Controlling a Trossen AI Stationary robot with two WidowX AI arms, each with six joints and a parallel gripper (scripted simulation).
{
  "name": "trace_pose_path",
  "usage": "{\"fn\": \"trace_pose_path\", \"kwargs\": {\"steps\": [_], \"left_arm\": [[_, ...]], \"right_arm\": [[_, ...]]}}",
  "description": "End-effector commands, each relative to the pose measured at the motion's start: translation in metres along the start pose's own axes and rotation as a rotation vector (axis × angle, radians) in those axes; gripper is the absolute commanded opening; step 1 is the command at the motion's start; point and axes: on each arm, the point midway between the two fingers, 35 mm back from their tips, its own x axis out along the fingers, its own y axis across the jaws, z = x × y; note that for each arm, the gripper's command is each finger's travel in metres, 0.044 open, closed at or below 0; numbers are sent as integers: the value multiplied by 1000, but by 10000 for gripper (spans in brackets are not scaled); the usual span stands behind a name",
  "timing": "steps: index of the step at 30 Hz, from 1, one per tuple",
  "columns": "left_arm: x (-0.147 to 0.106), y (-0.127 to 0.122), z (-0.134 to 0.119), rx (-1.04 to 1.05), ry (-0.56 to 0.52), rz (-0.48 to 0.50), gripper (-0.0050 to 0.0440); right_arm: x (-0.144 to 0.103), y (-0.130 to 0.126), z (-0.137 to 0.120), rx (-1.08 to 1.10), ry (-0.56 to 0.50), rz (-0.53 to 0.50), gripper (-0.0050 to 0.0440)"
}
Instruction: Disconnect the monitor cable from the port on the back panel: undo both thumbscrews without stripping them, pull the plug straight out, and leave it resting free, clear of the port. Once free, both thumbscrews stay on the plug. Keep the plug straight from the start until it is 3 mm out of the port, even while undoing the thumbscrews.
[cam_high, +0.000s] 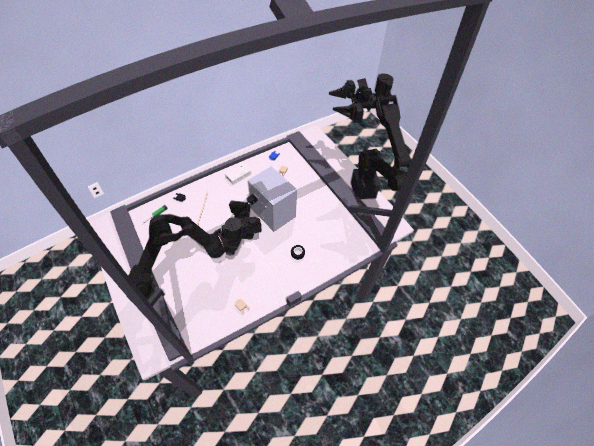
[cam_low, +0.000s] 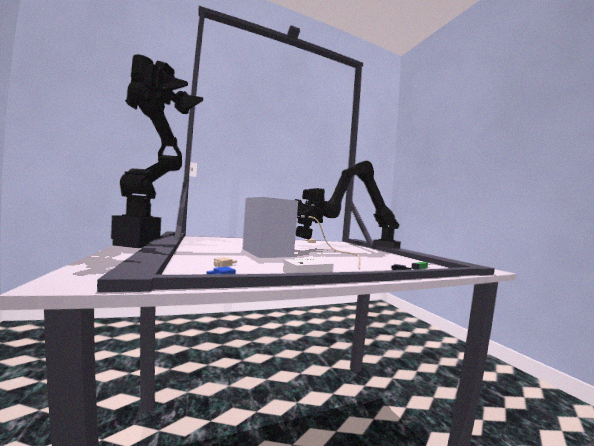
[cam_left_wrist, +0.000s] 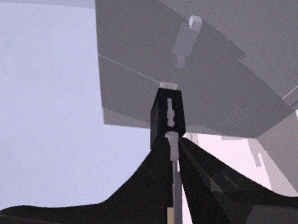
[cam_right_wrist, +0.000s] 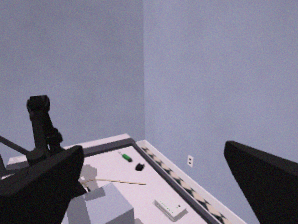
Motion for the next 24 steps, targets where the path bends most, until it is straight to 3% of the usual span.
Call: {"fn": "trace_pose_path", "kwargs": {"steps": [1,24], "left_arm": [[0,10,2,-12,-2,17,0],[0,14,2,-159,-4,-86,0]], "right_arm": [[0,1,3,-4,-1,3,440],[0,1,3,-4,-1,3,440]]}}
